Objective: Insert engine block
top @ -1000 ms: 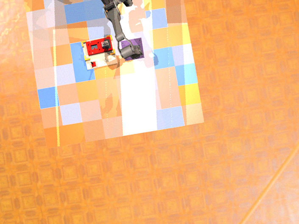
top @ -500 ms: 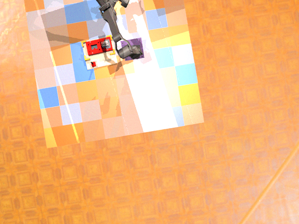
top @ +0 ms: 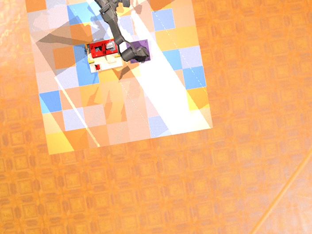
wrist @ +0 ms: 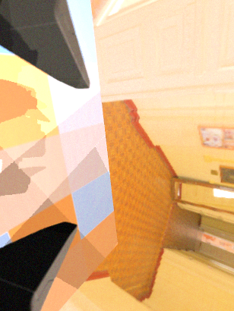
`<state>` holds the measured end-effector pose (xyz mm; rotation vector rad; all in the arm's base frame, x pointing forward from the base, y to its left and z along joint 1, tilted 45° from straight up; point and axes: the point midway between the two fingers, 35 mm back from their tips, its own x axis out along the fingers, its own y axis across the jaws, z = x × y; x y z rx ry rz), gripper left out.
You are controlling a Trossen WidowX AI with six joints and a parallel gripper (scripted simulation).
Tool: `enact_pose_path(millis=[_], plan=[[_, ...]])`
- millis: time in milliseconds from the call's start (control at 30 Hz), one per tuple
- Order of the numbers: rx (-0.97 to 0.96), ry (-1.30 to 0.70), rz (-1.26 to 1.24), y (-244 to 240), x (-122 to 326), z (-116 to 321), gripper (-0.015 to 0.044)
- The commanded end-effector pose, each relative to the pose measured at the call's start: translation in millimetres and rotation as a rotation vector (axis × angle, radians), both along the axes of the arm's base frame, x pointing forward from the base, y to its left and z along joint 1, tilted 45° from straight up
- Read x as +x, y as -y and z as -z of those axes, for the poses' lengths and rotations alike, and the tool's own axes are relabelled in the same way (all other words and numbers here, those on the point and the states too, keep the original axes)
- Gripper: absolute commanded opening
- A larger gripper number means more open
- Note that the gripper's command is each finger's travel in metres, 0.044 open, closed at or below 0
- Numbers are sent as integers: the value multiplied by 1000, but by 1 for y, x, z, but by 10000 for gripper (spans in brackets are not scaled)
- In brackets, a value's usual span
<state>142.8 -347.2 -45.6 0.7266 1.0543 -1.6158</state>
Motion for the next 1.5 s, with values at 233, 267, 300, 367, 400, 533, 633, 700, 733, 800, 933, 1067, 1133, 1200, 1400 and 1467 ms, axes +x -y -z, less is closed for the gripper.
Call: enact_pose_path(millis=[233, 267, 300, 367, 400, 533, 633, 700, 733, 800, 933, 1067, 1133, 1200, 1400, 1467], plan=[[231, -26, -279, -30, 27, 10, 440], [253, -27, -306, -33, 29, 10, 440], [274, -29, -332, -36, 31, 11, 440], [318, -31, -386, -43, 35, 12, 440], [339, -31, -413, -46, 37, 13, 440], [423, -31, -521, -60, 46, 15, 440], [485, -28, -601, -71, 51, 15, 440], [527, -24, -656, -79, 55, 15, 440], [547, -22, -684, -83, 57, 15, 440], [588, -16, -739, -90, 61, 15, 440], [668, -2, -849, -106, 67, 14, 440], [746, 18, -959, -123, 73, 11, 440], [784, 30, -1013, -131, 75, 9, 440], [822, 44, -1067, -139, 77, 7, 440], [929, 96, -1230, -165, 83, -1, 440], [963, 117, -1284, -173, 85, -4, 440]])
